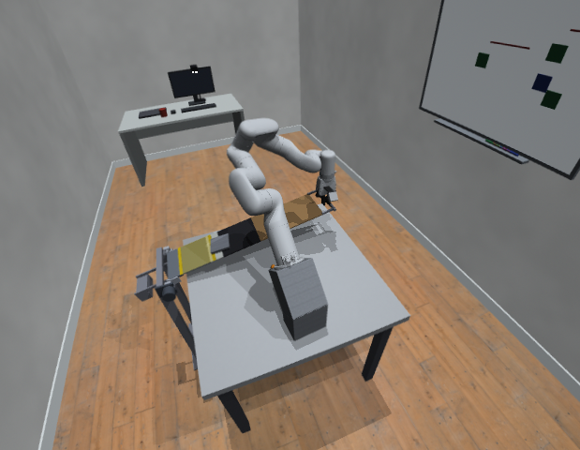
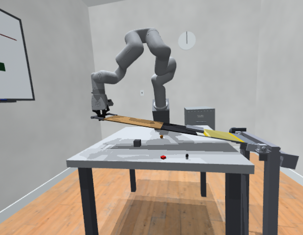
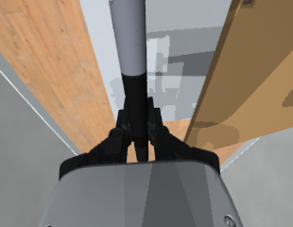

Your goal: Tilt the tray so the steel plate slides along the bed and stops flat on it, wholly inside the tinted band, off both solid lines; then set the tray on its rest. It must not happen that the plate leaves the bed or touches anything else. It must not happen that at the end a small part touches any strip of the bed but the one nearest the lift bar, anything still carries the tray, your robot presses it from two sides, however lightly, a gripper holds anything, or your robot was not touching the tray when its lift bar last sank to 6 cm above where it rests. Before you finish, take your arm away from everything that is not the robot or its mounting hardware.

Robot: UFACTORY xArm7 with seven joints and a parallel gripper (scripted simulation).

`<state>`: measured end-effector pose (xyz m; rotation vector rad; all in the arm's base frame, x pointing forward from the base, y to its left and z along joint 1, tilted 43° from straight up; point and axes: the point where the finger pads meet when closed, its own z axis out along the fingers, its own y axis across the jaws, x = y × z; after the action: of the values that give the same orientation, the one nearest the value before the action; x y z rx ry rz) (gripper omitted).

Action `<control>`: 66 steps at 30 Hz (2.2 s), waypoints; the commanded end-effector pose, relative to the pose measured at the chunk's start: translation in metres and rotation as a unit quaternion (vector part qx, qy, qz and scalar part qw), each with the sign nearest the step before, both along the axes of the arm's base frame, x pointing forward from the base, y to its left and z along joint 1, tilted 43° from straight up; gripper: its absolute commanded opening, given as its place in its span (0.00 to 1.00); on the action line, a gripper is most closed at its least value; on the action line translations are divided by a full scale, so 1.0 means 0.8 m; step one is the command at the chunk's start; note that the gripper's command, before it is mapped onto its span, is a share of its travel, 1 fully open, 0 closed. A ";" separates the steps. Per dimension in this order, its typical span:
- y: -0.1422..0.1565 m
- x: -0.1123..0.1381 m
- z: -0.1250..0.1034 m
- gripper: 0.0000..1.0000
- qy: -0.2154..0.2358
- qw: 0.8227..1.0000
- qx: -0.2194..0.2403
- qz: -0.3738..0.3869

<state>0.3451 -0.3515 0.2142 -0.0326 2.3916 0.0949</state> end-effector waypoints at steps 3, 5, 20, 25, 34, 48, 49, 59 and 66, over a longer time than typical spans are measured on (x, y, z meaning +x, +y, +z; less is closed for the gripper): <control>-0.003 -0.002 0.001 0.00 -0.001 1.000 -0.001 -0.003; -0.003 -0.002 0.001 0.00 -0.001 1.000 -0.001 -0.003; 0.000 -0.020 0.020 0.00 -0.001 1.000 -0.001 -0.003; -0.003 -0.004 0.003 0.00 -0.001 1.000 -0.001 -0.003; -0.004 0.005 -0.006 0.00 -0.001 1.000 -0.001 -0.003; -0.004 0.000 -0.001 0.00 -0.001 1.000 -0.001 -0.003; -0.004 0.000 -0.001 0.00 -0.001 1.000 -0.001 -0.003; -0.004 0.001 -0.002 0.00 -0.001 1.000 -0.001 -0.003; 0.010 -0.062 0.065 0.00 -0.001 1.000 -0.001 -0.003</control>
<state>0.3415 -0.3508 0.2180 -0.0358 2.3906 0.1047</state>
